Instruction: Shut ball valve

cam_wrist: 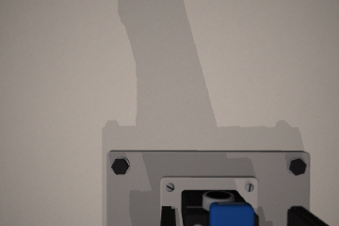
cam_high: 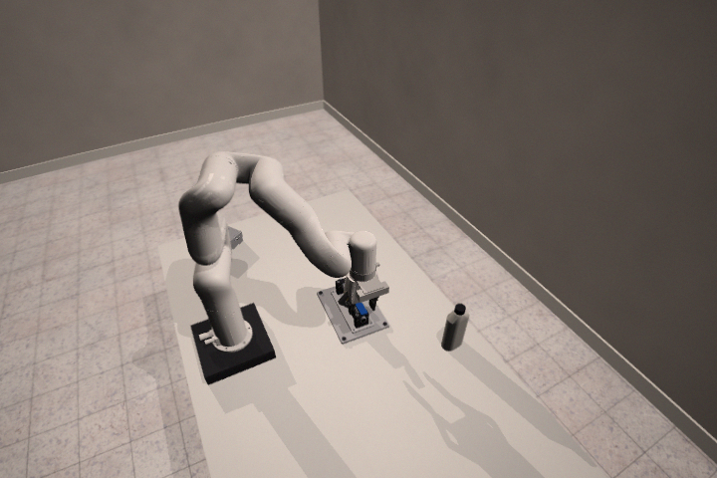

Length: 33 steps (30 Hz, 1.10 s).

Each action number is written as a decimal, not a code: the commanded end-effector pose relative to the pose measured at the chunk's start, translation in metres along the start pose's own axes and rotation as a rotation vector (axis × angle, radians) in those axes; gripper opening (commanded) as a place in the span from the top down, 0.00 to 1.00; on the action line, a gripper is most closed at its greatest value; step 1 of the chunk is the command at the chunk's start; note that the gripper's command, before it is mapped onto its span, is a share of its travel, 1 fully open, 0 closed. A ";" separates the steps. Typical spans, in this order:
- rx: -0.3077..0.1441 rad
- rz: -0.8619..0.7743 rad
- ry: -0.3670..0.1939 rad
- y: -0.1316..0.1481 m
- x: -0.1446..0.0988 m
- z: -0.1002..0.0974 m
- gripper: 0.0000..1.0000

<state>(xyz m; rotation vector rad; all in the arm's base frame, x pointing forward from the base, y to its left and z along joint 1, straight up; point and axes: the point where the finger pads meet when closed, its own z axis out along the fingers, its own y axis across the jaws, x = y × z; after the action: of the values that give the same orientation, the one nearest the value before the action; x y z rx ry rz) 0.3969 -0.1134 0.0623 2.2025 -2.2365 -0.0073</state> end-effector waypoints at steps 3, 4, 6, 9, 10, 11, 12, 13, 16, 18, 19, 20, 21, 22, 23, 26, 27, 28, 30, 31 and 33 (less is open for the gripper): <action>0.004 0.000 0.001 -0.001 0.000 0.003 0.31; 0.004 0.000 0.001 -0.001 0.000 0.003 0.31; 0.004 0.000 0.001 -0.001 0.000 0.005 0.31; 0.004 0.000 0.001 -0.001 0.000 0.006 0.31; 0.004 0.000 0.001 -0.001 0.000 0.006 0.31; 0.004 0.000 0.001 -0.001 0.000 0.007 0.31; 0.004 0.000 0.001 -0.001 0.000 0.007 0.31; 0.004 0.000 0.001 -0.001 0.000 0.007 0.31; 0.004 0.000 0.001 -0.001 0.000 0.007 0.31; 0.004 0.000 0.001 -0.001 0.000 0.008 0.31; 0.004 0.000 0.001 -0.001 0.000 0.008 0.31; 0.004 0.000 0.001 -0.001 0.000 0.008 0.31; 0.004 0.000 0.001 -0.001 0.000 0.008 0.31; 0.004 0.000 0.001 -0.001 0.000 0.008 0.31; 0.004 0.000 0.001 -0.001 0.000 0.008 0.31; 0.004 0.000 0.001 -0.001 0.000 0.008 0.31; 0.004 0.000 0.001 -0.001 0.000 0.008 0.31; 0.004 0.000 0.001 -0.001 0.000 0.008 0.31; 0.004 0.000 0.001 -0.001 0.000 0.008 0.31; 0.004 0.000 0.001 -0.001 0.000 0.008 0.31; 0.004 0.000 0.001 -0.001 0.000 0.008 0.31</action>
<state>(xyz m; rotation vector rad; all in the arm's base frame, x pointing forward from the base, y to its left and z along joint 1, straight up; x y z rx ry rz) 0.3969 -0.1134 0.0531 2.2025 -2.2366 -0.0072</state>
